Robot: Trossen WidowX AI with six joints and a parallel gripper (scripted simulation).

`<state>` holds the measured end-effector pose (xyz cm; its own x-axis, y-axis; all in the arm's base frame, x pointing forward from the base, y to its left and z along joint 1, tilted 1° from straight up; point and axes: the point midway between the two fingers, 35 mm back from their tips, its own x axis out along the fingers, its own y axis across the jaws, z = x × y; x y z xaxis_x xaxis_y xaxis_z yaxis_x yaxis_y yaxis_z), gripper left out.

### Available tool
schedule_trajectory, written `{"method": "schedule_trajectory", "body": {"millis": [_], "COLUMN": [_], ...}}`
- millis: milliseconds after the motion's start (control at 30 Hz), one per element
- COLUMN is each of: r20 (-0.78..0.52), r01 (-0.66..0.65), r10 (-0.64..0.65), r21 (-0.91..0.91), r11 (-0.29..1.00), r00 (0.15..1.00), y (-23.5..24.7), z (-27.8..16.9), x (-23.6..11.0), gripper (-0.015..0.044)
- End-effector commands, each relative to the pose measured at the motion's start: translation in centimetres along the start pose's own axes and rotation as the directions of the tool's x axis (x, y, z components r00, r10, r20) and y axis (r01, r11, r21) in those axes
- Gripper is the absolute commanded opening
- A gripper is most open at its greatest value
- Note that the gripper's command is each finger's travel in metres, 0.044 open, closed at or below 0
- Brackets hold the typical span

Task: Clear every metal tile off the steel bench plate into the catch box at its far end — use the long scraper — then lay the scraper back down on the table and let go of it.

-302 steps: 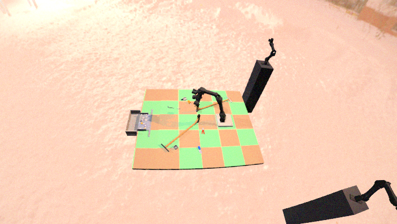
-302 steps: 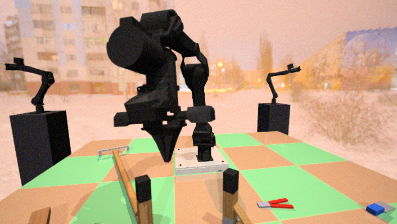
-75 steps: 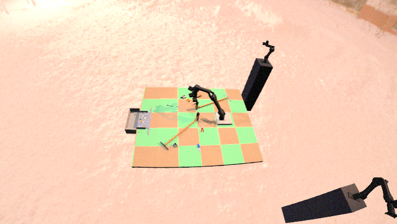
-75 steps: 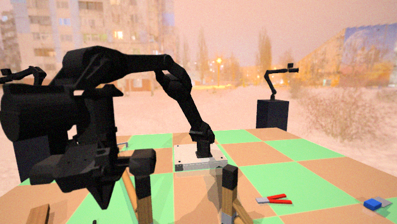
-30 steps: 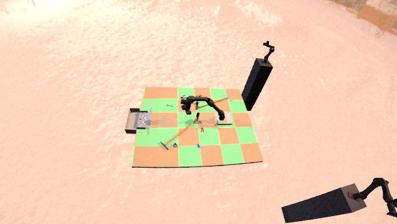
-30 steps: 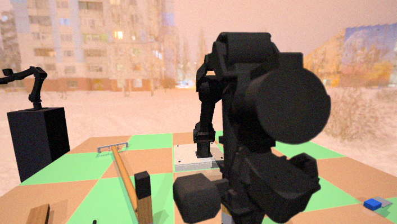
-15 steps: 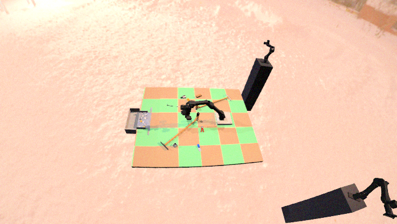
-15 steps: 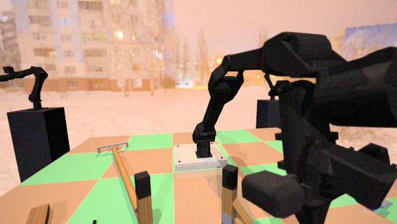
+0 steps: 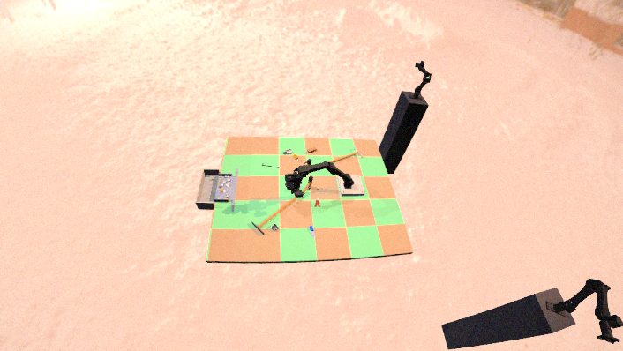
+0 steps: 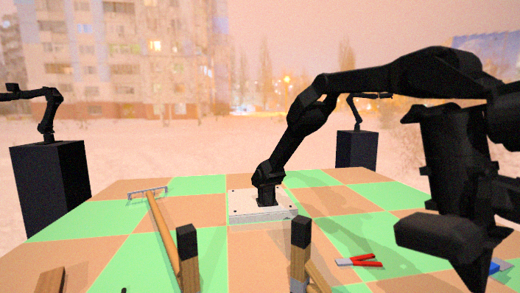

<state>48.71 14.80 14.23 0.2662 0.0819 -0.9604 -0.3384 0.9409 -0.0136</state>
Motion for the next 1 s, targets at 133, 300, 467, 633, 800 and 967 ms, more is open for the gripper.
{"method": "schedule_trajectory", "body": {"millis": [133,300,467,633,800,967], "r20": [0.03,0.034,0.03,0.023,0.015,0.007], "r01": [-0.021,-0.026,-0.026,-0.025,-0.025,-0.024], "r10": [0.022,0.027,0.027,0.026,0.025,0.025], "r21": [-0.03,-0.036,-0.038,-0.04,-0.043,-0.045], "r11": [0.999,0.999,0.999,0.999,0.999,0.999], "r00": [0.999,0.999,0.999,0.999,1.0,1.0], "y": [5.1,6.0,6.0,6.1,6.1,6.1], "z": [0.8,0.9,0.8,0.7,0.5,0.2], "x": [-0.2,-0.2,0.4,1.7,3.0,4.3], "gripper": [0.0,0.0,0.0,0.0,0.0,0.0]}}
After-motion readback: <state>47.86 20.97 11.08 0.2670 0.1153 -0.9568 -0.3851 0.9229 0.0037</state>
